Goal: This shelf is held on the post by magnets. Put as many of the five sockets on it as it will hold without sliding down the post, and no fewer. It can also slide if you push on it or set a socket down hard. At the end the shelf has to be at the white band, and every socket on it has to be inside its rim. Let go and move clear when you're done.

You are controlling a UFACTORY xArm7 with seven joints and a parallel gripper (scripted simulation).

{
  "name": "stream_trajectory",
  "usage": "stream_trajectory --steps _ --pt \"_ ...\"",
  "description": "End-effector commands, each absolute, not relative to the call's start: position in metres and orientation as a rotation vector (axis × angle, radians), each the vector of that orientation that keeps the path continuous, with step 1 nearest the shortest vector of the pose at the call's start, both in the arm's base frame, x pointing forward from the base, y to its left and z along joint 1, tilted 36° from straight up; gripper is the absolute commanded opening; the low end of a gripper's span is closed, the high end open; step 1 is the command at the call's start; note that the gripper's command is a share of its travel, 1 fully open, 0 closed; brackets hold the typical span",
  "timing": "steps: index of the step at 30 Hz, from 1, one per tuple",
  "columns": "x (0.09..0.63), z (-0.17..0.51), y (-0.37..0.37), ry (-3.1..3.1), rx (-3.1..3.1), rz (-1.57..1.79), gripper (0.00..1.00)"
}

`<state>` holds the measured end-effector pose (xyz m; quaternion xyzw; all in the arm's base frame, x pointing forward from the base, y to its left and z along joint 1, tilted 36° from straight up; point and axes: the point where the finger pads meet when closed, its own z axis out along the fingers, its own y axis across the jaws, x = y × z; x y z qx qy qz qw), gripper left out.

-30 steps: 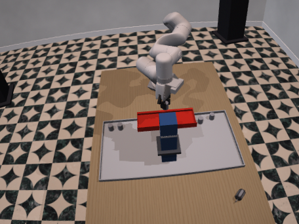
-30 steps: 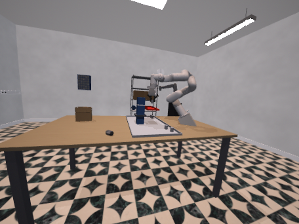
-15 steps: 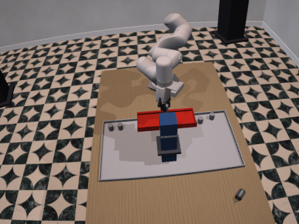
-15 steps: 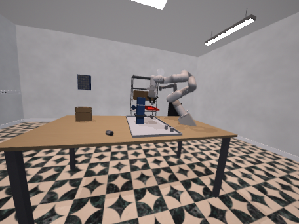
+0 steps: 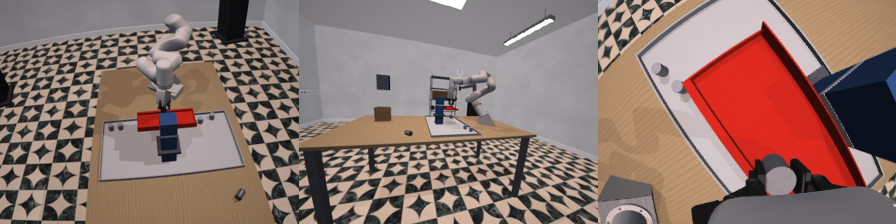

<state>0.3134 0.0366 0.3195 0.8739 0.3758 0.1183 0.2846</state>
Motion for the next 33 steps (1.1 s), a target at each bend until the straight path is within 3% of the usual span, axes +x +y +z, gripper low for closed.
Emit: stream_trajectory --steps 1,33 --pt "0.3143 0.3197 0.0369 1.007 2.336 0.320 0.00" --pt "0.3173 0.3141 0.0341 1.007 2.336 0.320 0.00"
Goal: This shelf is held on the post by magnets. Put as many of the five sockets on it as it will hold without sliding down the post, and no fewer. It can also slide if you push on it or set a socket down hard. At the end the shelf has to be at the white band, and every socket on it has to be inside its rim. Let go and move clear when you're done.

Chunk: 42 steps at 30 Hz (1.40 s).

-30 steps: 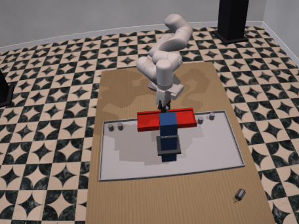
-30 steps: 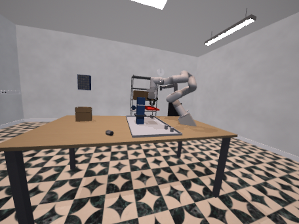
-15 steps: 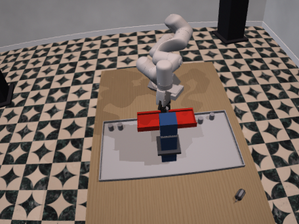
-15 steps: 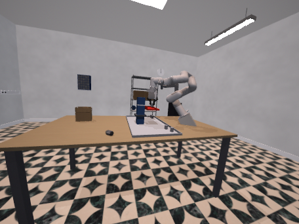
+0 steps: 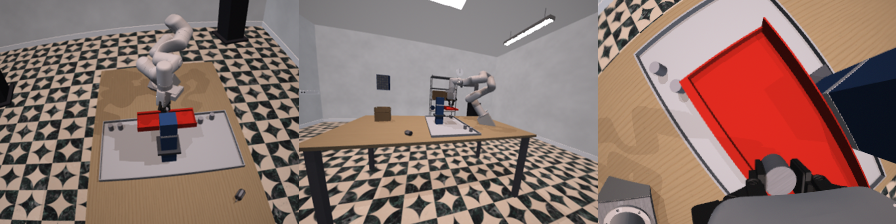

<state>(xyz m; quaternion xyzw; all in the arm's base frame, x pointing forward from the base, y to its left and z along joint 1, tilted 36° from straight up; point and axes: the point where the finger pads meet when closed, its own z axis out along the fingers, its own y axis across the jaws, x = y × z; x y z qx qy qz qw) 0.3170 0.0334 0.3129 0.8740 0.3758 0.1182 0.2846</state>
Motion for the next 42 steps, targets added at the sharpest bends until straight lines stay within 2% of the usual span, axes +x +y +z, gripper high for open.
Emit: stream_trajectory --steps 1,42 --pt "0.3173 0.3141 0.0341 1.007 2.336 0.320 0.00" --pt "0.3209 0.3071 0.0305 1.007 2.336 0.320 0.00"
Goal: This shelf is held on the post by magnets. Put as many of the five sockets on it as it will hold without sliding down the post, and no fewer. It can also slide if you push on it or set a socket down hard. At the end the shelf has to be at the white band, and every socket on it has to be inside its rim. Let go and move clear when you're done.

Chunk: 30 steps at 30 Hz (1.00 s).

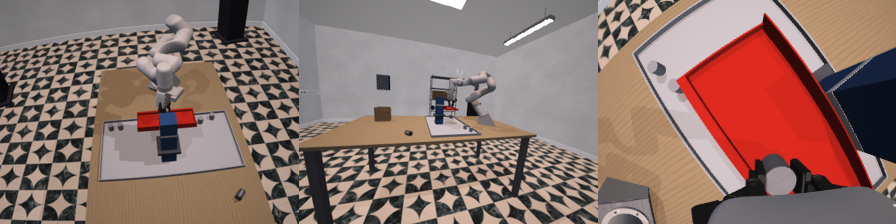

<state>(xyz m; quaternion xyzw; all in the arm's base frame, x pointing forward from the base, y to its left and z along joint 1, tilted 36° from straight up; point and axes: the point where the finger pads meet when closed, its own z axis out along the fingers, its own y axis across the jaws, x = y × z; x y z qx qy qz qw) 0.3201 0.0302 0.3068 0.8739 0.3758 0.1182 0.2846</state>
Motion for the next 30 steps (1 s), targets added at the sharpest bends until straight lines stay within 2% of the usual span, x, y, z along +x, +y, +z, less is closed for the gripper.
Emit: stream_trajectory --steps 1,30 --pt "0.3210 0.3067 0.0304 1.007 2.336 0.320 0.00" --pt "0.3227 0.3035 0.0287 1.007 2.336 0.320 0.00"
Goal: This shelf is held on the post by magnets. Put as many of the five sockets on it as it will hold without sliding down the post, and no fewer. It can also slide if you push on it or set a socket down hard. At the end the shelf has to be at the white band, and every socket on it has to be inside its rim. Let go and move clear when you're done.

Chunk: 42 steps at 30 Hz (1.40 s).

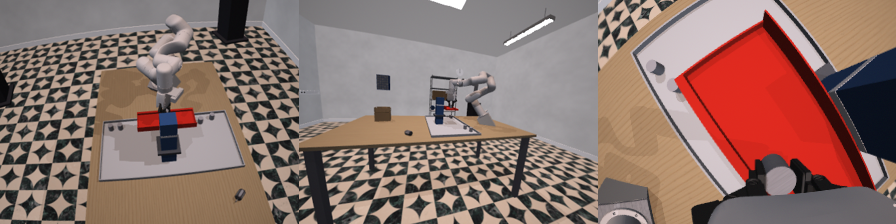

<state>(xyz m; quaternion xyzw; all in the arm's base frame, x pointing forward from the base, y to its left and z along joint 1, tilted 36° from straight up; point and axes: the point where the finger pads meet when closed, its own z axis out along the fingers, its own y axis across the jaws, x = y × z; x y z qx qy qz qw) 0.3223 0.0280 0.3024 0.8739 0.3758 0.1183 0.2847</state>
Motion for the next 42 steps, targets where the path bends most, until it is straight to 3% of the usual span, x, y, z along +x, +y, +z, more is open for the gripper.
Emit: stream_trajectory --steps 1,24,25,42 --pt "0.3227 0.3035 0.0287 1.007 2.336 0.320 0.00" --pt "0.3233 0.3024 0.0282 1.007 2.336 0.320 0.00" --pt "0.3233 0.3024 0.0282 1.007 2.336 0.320 0.52" --pt "0.3233 0.3024 0.0282 1.007 2.336 0.320 0.52"
